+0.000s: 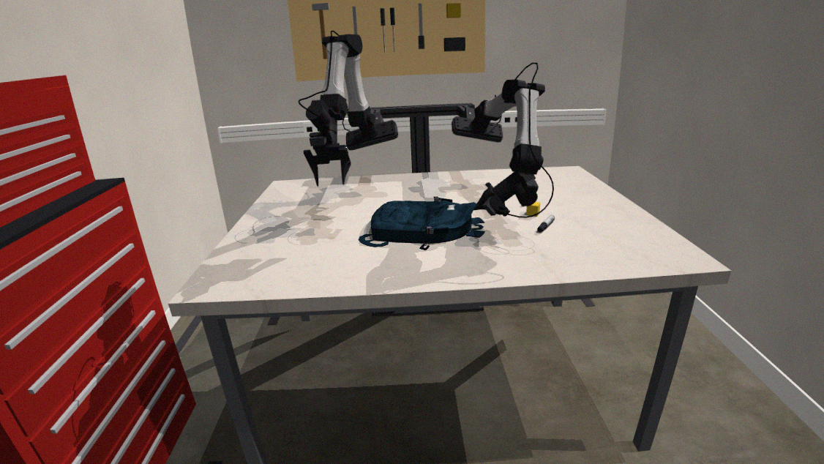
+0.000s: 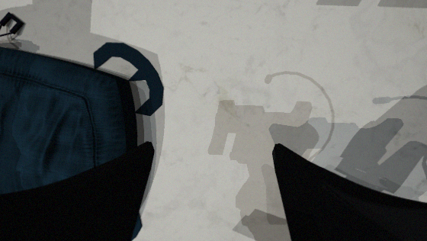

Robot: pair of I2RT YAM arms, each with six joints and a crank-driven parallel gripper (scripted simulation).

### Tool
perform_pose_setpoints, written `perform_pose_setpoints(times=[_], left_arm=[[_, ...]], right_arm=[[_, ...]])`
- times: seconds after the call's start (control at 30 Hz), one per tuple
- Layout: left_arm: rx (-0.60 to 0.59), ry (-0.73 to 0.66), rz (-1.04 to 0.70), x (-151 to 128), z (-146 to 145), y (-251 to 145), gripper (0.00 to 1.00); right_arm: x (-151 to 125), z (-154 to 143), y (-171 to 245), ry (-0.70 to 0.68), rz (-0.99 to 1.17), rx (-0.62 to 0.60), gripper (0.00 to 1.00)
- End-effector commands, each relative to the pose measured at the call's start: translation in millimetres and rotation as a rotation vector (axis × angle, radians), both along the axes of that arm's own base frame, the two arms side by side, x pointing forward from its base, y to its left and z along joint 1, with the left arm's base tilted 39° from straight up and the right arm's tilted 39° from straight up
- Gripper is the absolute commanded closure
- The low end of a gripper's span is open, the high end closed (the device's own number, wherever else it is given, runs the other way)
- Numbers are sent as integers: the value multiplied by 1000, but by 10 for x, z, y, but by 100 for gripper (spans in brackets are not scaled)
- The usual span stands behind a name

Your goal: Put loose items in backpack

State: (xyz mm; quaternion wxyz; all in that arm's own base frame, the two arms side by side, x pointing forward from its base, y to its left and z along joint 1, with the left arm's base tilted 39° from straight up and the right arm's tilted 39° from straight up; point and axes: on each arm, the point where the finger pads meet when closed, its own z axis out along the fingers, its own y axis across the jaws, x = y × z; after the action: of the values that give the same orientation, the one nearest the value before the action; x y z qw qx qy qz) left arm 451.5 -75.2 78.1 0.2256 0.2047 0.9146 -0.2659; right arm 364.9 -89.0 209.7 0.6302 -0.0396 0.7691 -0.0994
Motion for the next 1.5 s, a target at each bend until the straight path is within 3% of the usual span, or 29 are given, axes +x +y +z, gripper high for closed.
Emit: perform_pose_setpoints(times=[0.0,1.47], left_arm=[[-2,-64,-15,33,329,-96,100],[-3,-70,-20,1,274,-91,100]], right_arm=[[7,67,12,-18,4,-6,10],[7,67,12,-18,4,-6,10]])
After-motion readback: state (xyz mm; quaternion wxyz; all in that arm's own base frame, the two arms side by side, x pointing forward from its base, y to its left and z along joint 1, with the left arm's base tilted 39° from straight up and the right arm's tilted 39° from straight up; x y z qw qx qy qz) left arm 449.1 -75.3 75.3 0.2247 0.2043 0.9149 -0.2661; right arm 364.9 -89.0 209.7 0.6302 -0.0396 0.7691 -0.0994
